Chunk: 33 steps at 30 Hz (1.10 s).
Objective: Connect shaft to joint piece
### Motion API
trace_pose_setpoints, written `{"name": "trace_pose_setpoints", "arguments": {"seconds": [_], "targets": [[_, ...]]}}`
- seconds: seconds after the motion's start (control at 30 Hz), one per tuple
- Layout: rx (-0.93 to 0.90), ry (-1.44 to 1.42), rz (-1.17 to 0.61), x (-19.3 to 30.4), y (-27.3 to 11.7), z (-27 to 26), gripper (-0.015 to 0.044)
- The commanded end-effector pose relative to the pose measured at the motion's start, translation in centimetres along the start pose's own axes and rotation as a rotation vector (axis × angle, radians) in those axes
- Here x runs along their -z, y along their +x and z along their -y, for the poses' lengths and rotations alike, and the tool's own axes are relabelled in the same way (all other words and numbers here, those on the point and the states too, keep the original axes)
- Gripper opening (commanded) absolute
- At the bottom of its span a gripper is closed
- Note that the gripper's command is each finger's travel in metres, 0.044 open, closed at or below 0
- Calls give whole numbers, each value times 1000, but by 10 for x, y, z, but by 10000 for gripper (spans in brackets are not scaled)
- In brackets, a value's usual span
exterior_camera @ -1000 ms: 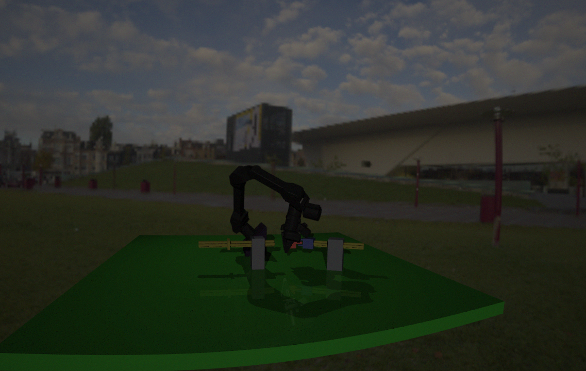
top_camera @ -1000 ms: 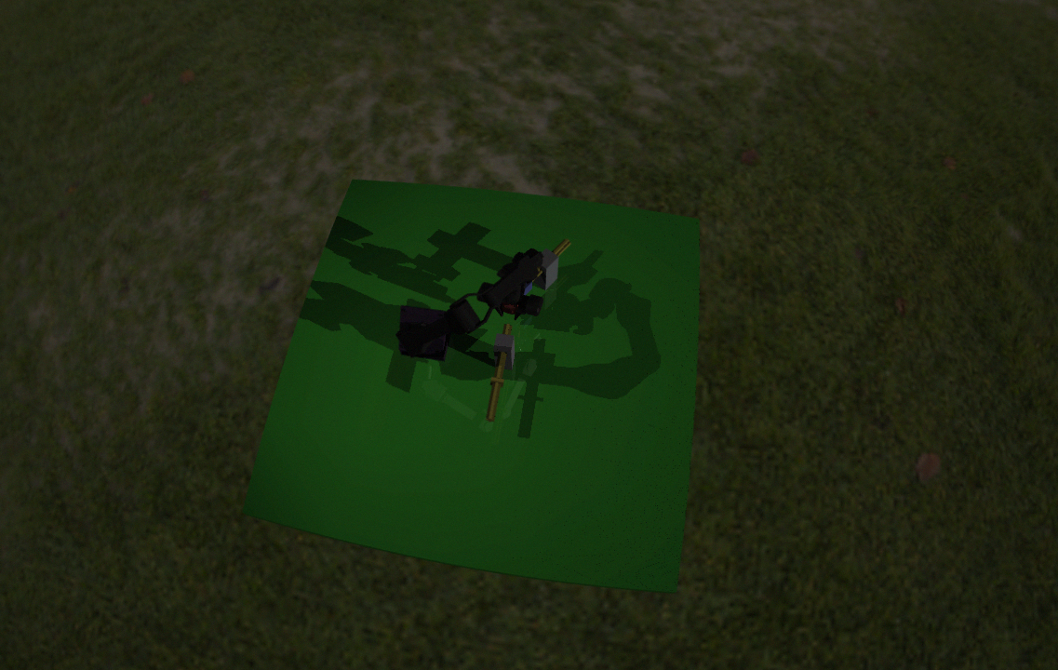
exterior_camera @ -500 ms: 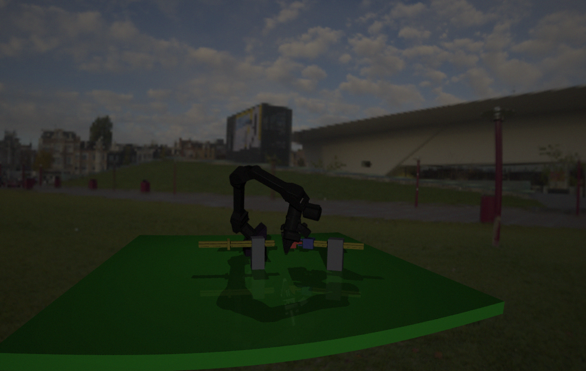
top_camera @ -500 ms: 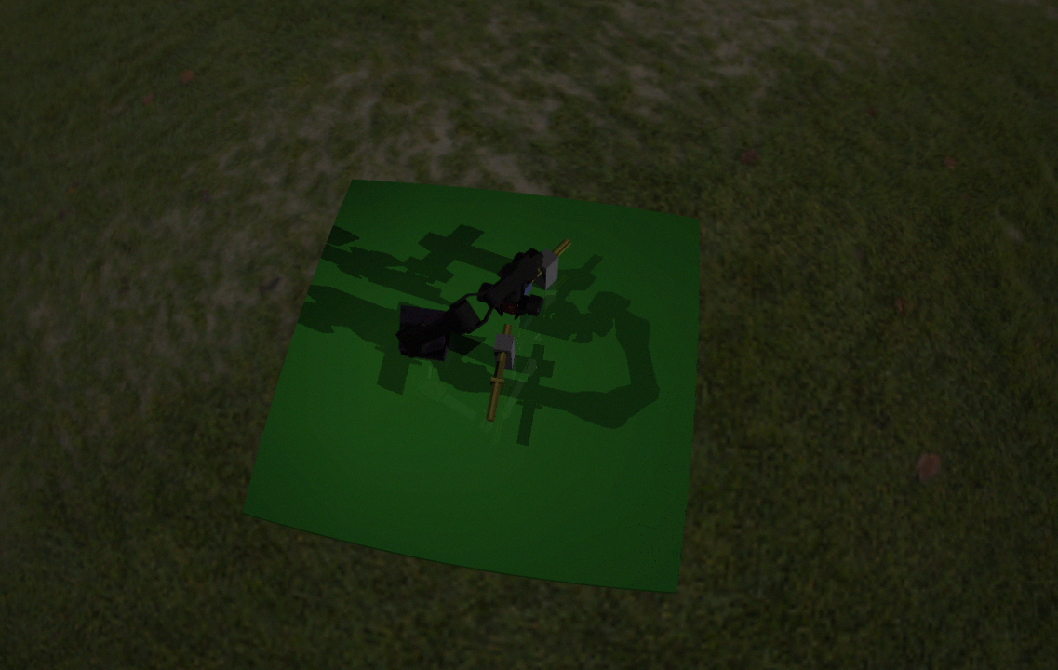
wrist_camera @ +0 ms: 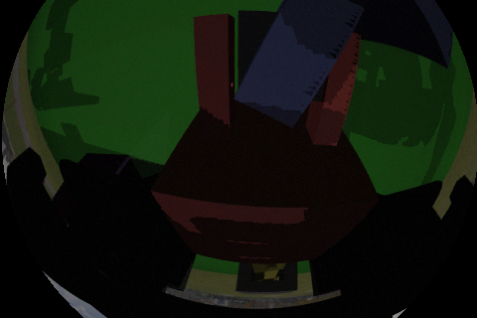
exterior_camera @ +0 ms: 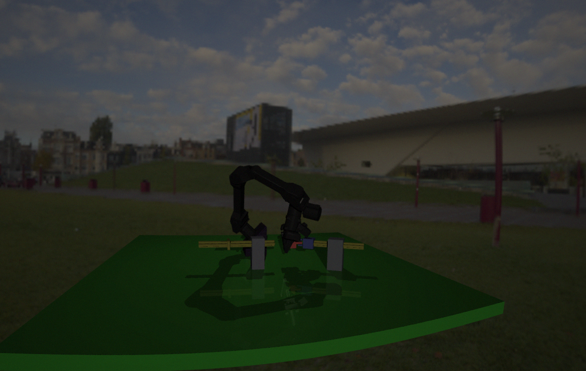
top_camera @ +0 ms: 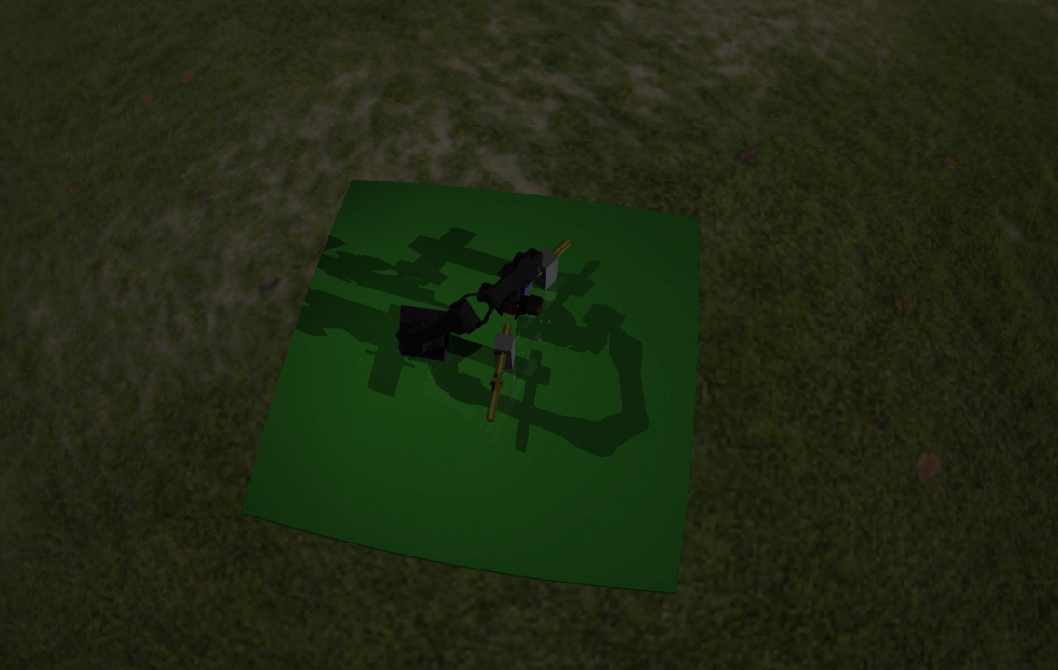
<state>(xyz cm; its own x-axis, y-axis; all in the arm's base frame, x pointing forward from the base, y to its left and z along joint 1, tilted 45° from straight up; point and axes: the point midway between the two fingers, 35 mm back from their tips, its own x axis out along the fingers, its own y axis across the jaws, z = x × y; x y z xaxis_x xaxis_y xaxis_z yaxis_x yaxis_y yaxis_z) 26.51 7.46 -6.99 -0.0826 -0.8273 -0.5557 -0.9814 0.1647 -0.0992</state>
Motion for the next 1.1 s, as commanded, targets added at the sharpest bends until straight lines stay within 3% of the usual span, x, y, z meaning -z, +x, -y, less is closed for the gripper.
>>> {"name": "trace_pose_setpoints", "arguments": {"seconds": [0.0,0.77,0.93,1.07], "targets": [[3,-12,-2,0,0,1,0],[-1,-3,0,0,0,0,0],[-1,-3,0,0,0,0,131],[-1,-3,0,0,0,0,173]]}}
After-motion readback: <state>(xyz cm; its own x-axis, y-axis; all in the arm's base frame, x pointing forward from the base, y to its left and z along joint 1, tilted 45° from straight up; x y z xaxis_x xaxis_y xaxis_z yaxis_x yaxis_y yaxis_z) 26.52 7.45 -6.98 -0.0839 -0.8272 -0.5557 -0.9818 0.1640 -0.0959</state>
